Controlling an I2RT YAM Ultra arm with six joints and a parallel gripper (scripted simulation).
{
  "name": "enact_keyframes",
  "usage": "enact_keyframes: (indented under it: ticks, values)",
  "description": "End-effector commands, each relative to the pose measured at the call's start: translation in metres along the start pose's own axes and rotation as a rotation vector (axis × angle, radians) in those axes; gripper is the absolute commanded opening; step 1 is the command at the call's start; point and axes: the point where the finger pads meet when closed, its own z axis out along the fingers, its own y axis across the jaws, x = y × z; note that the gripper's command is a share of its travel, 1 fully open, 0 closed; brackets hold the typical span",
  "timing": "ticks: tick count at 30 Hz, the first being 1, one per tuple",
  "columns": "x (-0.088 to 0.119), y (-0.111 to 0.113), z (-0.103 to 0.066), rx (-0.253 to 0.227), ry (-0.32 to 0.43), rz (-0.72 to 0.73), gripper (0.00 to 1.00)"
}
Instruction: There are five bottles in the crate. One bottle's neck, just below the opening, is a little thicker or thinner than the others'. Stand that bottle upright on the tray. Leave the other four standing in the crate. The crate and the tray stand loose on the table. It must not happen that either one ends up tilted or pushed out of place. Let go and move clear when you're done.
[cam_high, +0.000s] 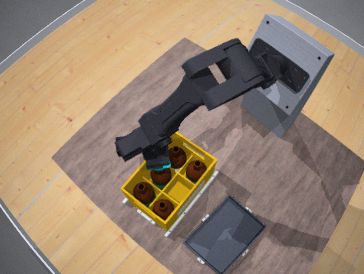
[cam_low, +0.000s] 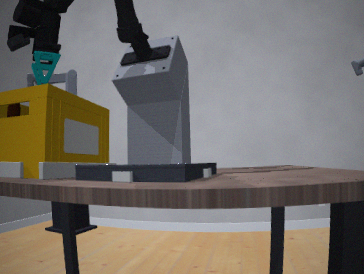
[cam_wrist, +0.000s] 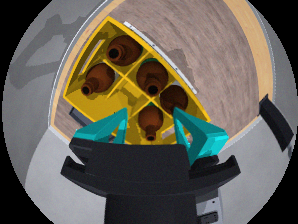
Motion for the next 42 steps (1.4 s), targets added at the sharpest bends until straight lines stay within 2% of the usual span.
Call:
enact_keyframes:
  ticks: [1,19,26,29,30,32,42]
  values:
    - [-0.016,0.003,-0.014,0.002,-0.047,0.001,0.61]
    - [-0.016,0.001,-0.001,0.001,-0.045,0.002,0.61]
    - [-0.007,0.0,0.012,0.003,-0.019,0.004,0.61]
    - [-0.008,0.0,0.011,0.002,-0.025,0.004,0.61]
    - [-0.013,0.006,0.004,-0.009,-0.049,-0.006,0.61]
    - [-0.004,0.0,0.018,0.002,-0.013,0.004,0.61]
    - [-0.006,-0.003,0.031,0.005,-0.019,0.006,0.61]
